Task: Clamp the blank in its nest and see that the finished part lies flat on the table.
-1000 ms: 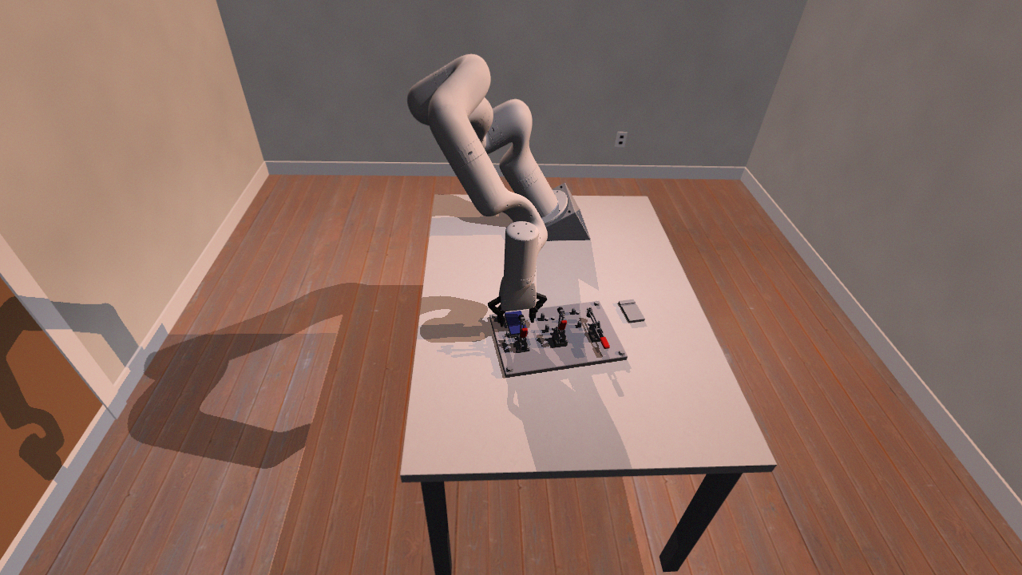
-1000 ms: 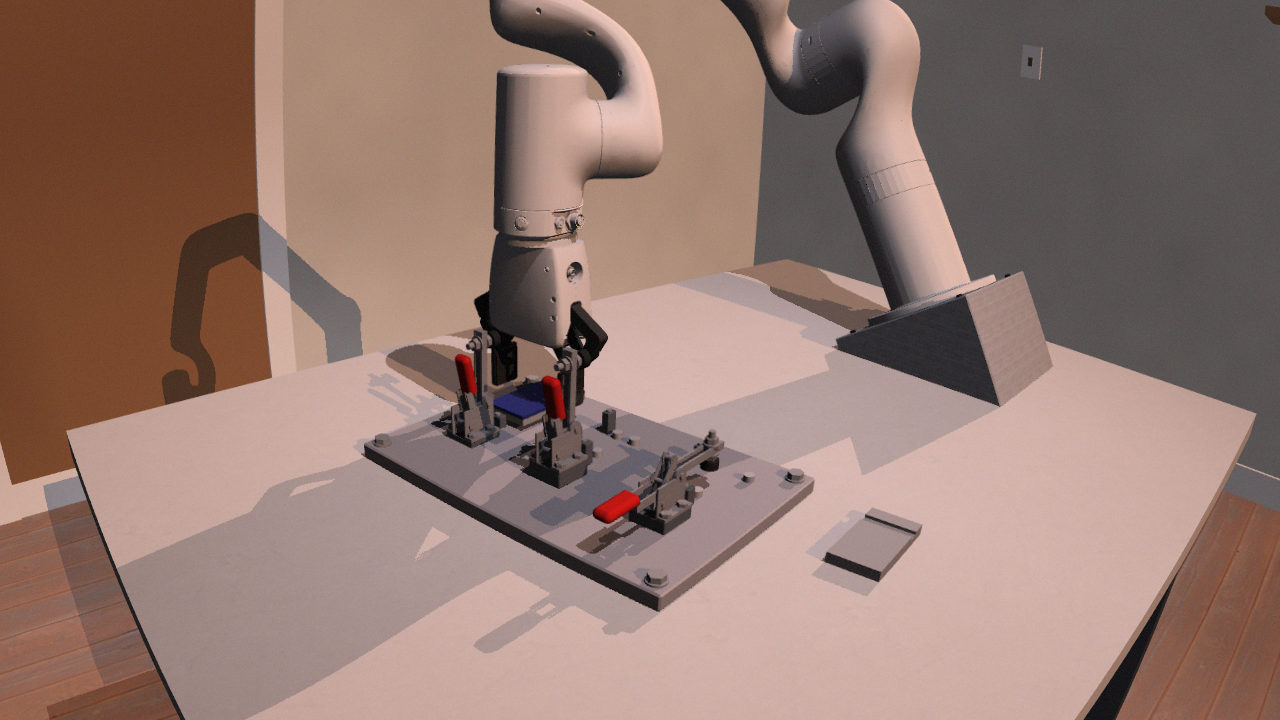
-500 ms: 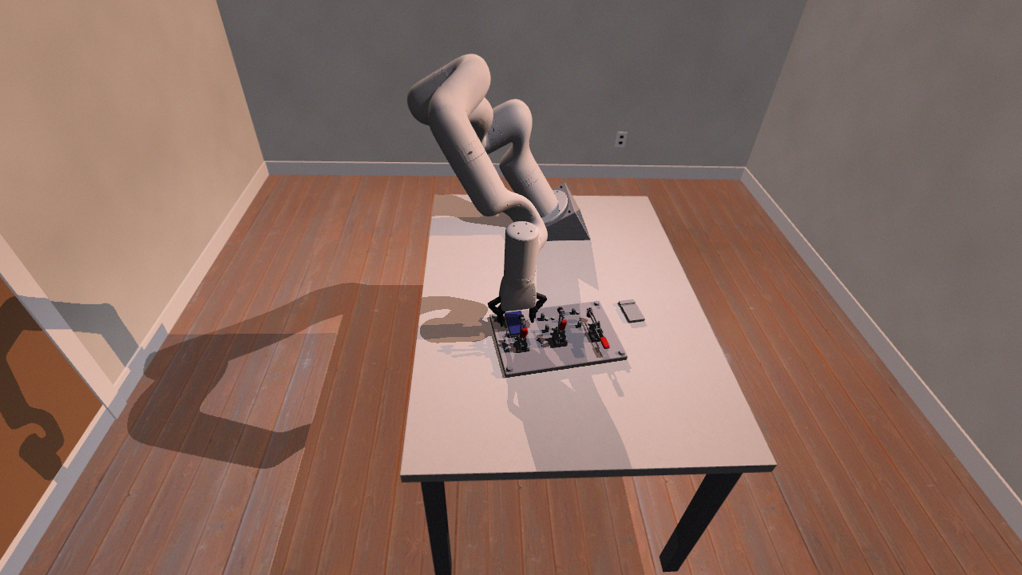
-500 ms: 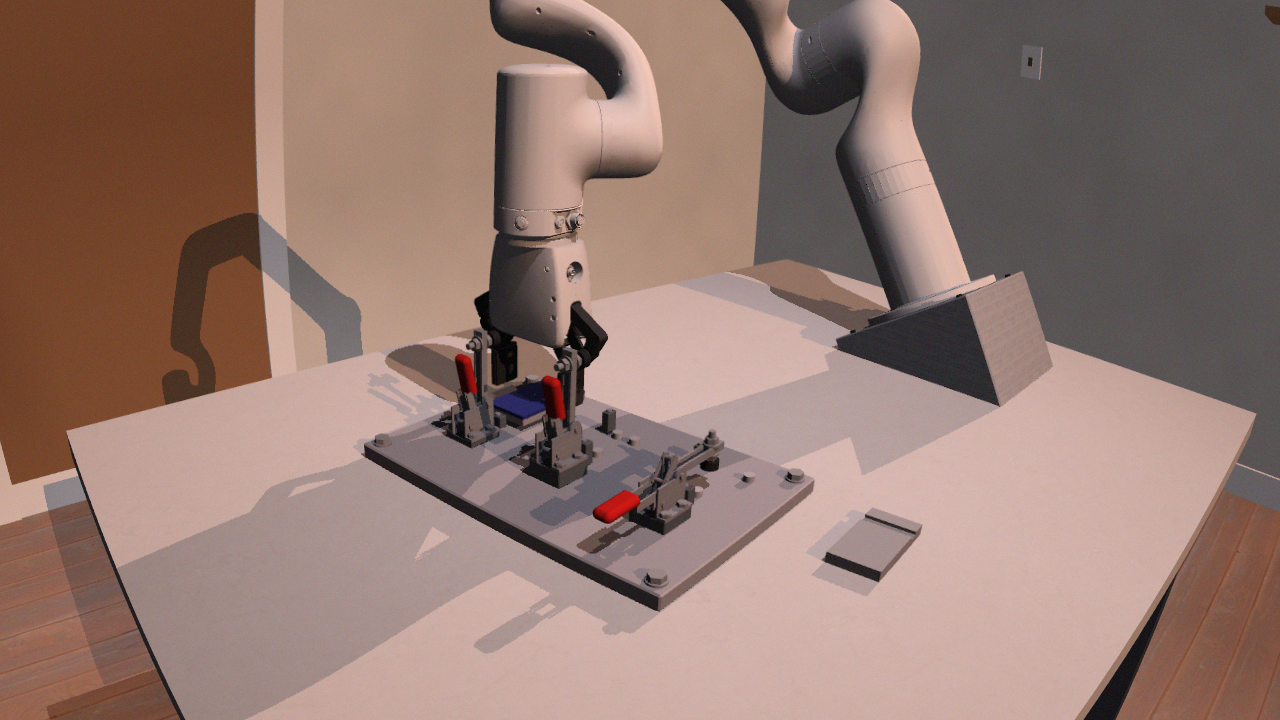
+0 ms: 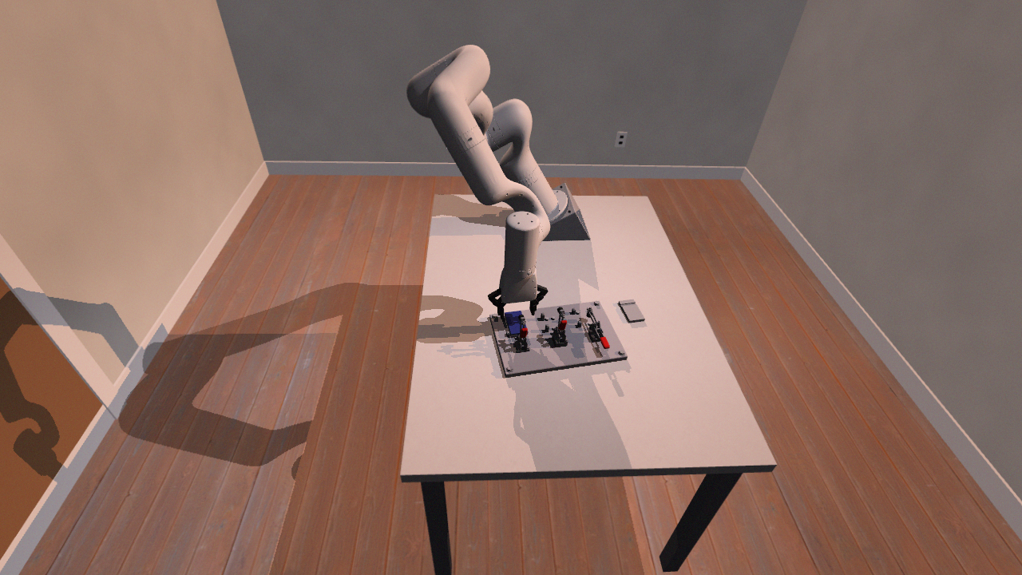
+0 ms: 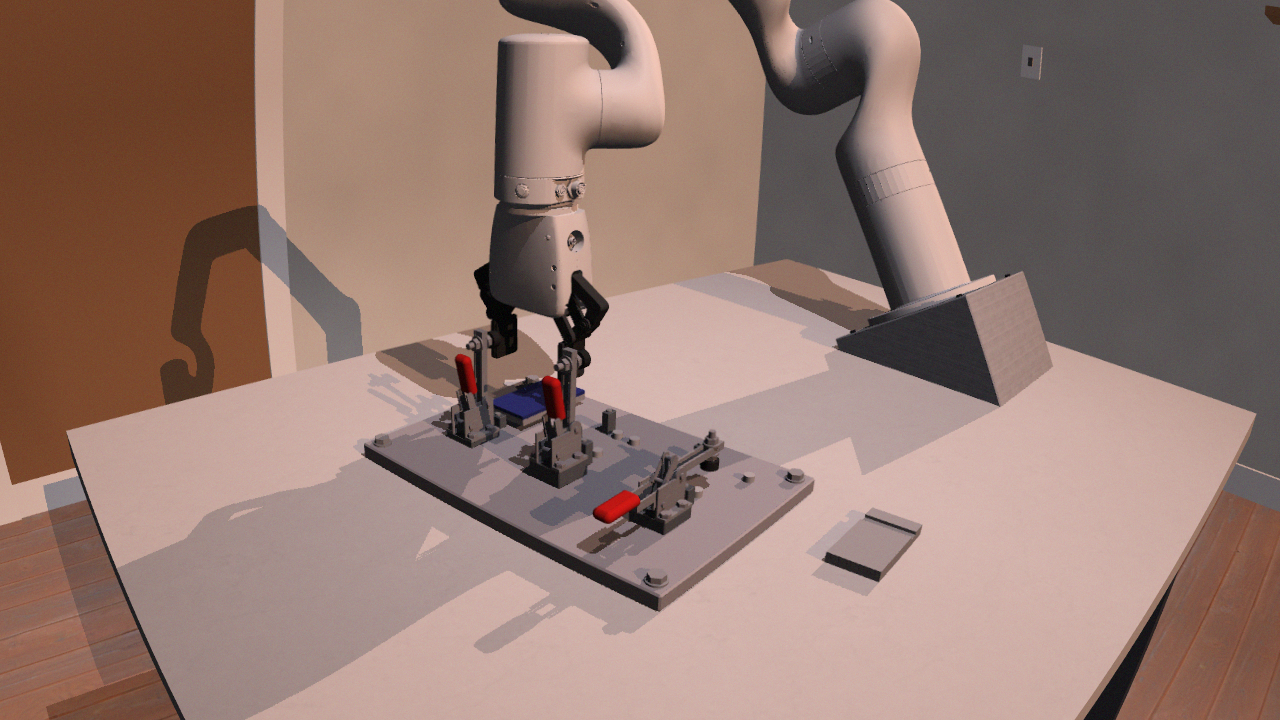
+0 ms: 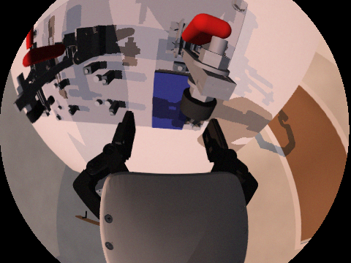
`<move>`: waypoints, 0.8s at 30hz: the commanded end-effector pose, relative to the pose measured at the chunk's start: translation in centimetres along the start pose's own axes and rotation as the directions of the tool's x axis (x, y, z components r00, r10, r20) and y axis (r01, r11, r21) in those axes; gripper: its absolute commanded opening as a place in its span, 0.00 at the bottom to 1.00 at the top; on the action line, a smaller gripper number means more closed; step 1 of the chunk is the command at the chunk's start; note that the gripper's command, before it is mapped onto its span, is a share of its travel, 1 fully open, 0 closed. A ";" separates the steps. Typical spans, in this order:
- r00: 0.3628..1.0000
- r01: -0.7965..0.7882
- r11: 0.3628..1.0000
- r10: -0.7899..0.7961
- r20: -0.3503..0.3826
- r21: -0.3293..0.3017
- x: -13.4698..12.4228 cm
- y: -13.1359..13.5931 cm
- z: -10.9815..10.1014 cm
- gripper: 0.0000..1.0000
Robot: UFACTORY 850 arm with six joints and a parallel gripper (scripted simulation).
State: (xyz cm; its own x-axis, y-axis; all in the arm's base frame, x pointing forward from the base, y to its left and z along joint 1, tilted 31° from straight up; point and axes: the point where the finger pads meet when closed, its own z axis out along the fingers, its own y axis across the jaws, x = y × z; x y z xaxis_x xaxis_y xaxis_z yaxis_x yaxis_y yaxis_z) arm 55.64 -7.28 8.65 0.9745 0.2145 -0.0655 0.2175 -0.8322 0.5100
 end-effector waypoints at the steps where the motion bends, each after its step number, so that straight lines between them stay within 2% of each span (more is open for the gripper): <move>1: 1.000 -0.001 1.000 0.001 -0.002 0.000 0.1 0.0 -2.1 0.99; 8: 1.000 -0.001 1.000 0.001 -0.002 0.000 0.1 0.0 -3.0 0.99; 17: 1.000 -0.001 1.000 0.001 -0.002 0.000 0.1 0.0 -3.1 0.99; 18: 1.000 -0.001 1.000 0.001 -0.002 0.000 0.1 0.0 -3.1 0.00; 24: 1.000 -0.001 1.000 0.001 -0.002 0.000 0.1 0.0 -3.1 0.00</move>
State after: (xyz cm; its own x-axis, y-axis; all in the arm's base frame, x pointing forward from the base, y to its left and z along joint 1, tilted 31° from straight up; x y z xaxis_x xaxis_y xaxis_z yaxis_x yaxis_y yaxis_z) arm 55.46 -5.73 11.21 0.9746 0.2141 -0.0653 0.2170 -0.8326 0.5096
